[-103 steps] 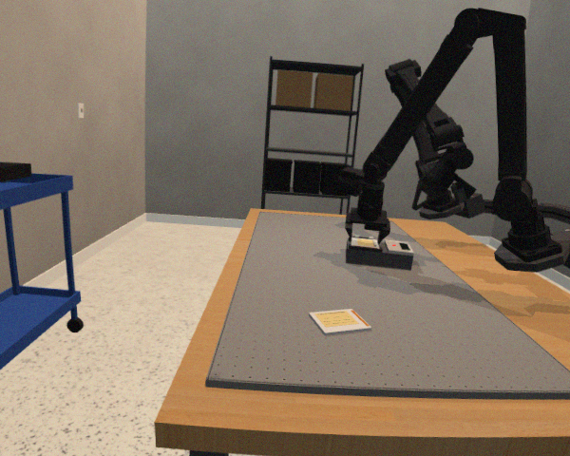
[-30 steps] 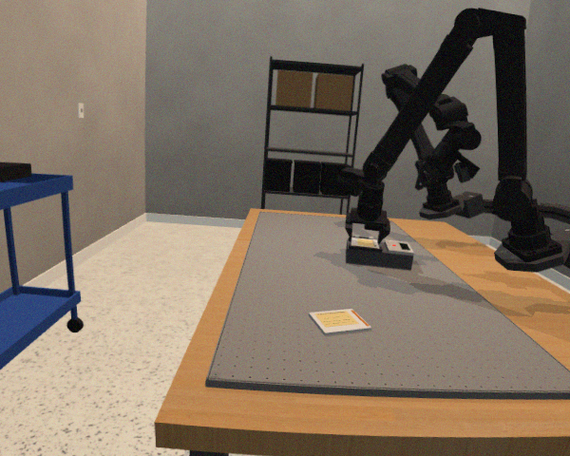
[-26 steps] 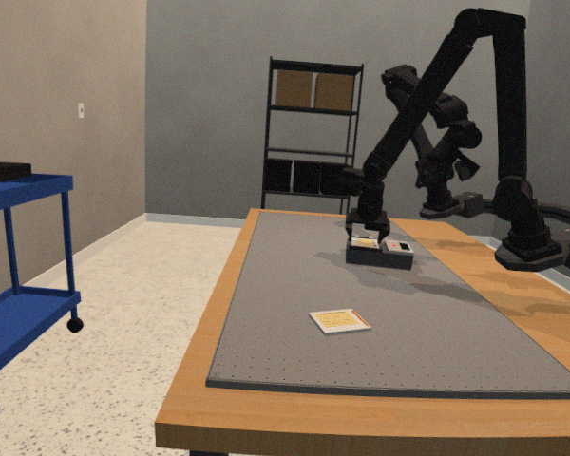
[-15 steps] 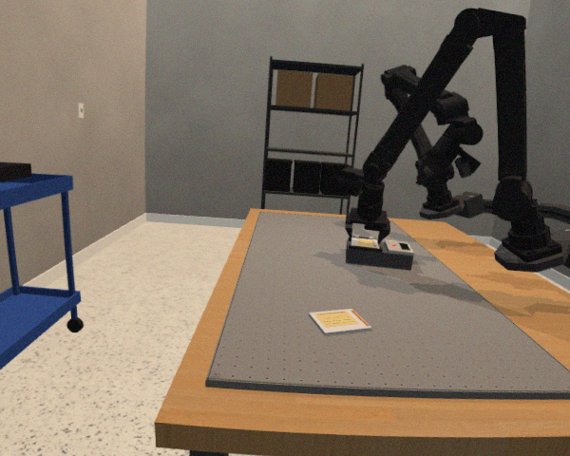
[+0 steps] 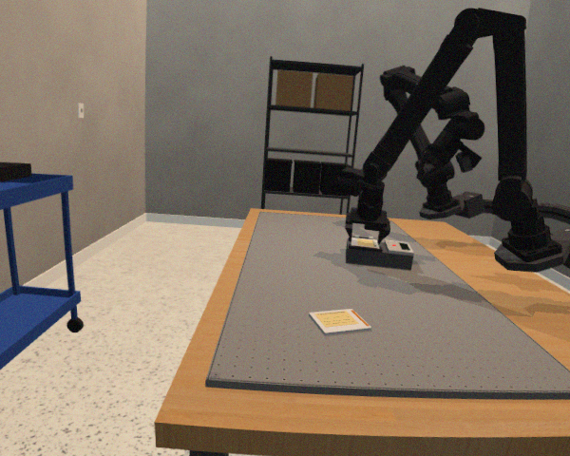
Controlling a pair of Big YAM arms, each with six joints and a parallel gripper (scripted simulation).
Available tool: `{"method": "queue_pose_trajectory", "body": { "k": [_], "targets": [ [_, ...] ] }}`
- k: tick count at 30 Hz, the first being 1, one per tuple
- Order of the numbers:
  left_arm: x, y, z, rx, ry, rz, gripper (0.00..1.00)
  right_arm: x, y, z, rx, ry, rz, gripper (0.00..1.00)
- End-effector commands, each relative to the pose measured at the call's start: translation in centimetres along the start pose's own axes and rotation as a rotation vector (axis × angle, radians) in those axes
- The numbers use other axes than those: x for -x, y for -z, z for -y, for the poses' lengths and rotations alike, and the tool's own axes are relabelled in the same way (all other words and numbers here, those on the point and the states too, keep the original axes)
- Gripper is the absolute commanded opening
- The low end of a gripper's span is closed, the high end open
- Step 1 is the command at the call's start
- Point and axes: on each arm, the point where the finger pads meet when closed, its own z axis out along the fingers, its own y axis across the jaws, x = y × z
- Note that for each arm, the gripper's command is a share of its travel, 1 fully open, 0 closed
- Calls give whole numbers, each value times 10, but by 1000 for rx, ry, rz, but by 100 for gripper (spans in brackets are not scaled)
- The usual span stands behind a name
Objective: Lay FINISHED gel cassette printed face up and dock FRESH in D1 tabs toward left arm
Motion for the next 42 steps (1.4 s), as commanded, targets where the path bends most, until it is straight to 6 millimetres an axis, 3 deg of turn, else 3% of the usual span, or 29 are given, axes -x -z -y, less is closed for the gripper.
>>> {"method": "queue_pose_trajectory", "body": {
  "k": [1, 14, 39, 42],
  "targets": [
    [0, 2, -2, 1, 1, -13, 0, -13, 19, 21, -44, -54, 9, 0],
    [0, 2, -2, 1, 1, -13, 0, -21, 33, 22, -45, -55, 11, 0],
    [0, 2, -2, 1, 1, -13, 0, -25, 40, 21, -44, -56, 14, 0],
    [0, 2, -2, 1, 1, -13, 0, -33, 37, 9, -17, -152, 14, 0]
  ]
}}
